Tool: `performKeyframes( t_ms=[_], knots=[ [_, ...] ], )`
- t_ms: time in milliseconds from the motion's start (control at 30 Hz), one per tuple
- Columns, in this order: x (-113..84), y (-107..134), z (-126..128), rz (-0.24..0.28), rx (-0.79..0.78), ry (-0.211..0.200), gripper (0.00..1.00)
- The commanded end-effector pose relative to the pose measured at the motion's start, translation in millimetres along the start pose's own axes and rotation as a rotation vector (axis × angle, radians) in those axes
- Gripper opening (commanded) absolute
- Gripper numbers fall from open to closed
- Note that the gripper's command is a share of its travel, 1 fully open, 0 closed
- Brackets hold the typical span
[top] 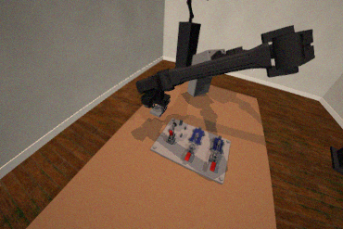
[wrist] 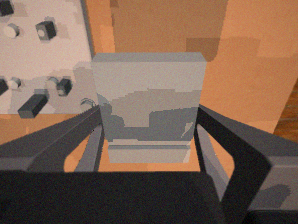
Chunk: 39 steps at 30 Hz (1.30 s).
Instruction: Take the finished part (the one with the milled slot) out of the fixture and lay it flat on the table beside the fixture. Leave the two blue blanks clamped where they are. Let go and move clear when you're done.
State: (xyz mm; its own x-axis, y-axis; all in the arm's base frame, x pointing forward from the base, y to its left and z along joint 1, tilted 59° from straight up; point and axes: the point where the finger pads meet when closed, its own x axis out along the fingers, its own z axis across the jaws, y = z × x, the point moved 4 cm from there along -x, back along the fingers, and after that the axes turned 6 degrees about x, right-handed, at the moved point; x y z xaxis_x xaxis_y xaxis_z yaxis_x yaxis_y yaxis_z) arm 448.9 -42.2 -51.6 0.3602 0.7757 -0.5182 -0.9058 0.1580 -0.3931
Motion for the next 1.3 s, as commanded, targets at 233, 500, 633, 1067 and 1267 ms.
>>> performKeyframes(
  t_ms=[233,500,633,1067,1267],
  knots=[
    [-21.8,-13.6,-9.4,-0.047,-0.005,0.019,0.00],
    [-20.5,-12.2,-12.2,-0.045,0.001,0.018,0.00],
    [-19.3,-10.3,-14.3,-0.042,0.007,0.018,0.00],
    [-19.6,-11.1,-14.8,-0.044,0.006,0.019,0.00],
    [-19.4,-9.4,-14.7,-0.043,0.009,0.018,0.00]
  ],
)
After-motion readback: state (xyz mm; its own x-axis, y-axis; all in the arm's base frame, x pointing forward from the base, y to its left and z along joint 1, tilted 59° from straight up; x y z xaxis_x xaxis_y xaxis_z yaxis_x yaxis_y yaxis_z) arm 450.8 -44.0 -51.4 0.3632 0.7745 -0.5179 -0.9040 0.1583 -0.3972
